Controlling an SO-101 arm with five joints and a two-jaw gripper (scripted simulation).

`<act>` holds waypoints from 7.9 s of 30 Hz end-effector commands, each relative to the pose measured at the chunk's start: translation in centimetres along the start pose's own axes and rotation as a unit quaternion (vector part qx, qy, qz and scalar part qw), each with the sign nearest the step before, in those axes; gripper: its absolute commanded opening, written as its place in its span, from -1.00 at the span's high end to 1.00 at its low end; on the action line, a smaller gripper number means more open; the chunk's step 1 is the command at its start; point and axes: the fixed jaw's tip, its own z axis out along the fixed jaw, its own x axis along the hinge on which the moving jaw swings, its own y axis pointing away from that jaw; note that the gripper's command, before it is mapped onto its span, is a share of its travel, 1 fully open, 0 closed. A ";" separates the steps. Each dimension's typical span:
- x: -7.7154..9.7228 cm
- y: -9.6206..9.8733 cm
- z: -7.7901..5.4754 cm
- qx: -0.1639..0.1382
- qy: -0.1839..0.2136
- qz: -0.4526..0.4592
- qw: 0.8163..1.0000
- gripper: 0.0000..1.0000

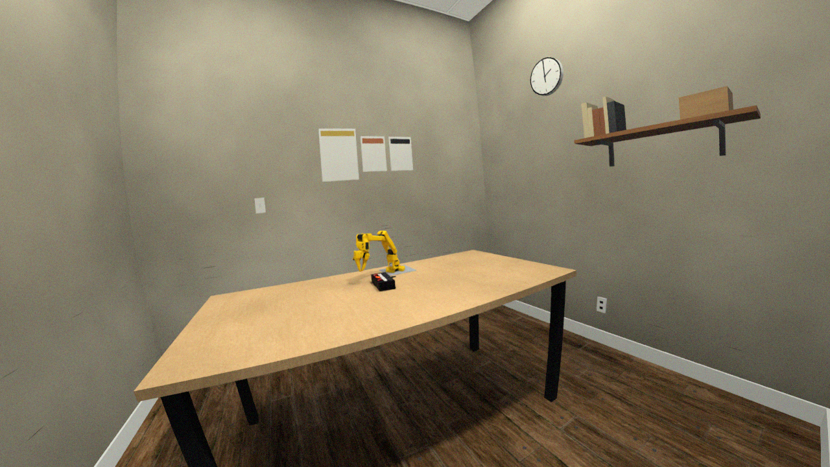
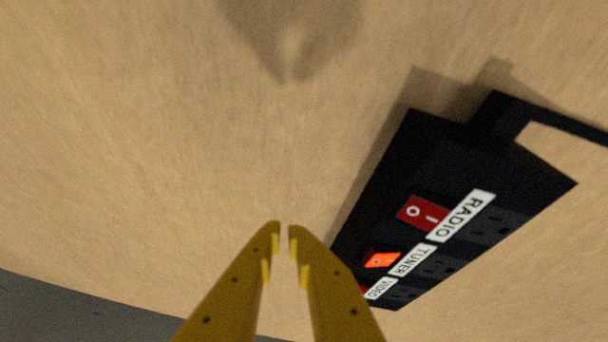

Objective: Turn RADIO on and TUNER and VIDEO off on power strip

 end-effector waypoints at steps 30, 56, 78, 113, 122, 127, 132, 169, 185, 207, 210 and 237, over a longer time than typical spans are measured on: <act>-0.4 0.5 0.4 0.003 -0.002 -0.030 1.000 1.00; 1.2 -5.0 0.2 0.045 -0.013 -0.111 0.993 1.00; 1.3 -7.2 0.3 0.059 -0.019 -0.139 0.988 1.00; 1.4 -7.6 0.0 0.059 -0.018 -0.147 0.987 1.00; 1.4 -7.6 0.0 0.059 -0.018 -0.147 0.987 1.00; 1.4 -7.6 0.1 0.059 -0.018 -0.147 0.987 1.00; 1.4 -7.7 0.2 0.059 -0.018 -0.147 0.987 1.00; 1.4 -7.6 0.9 0.059 -0.018 -0.147 0.987 1.00; 1.2 -7.9 1.9 0.059 -0.018 -0.147 0.987 1.00; 1.1 -8.1 2.3 0.059 -0.018 -0.147 0.987 1.00; 1.1 -8.1 2.3 0.059 -0.018 -0.147 0.987 1.00; 0.8 -8.6 3.0 0.059 -0.018 -0.148 0.987 1.00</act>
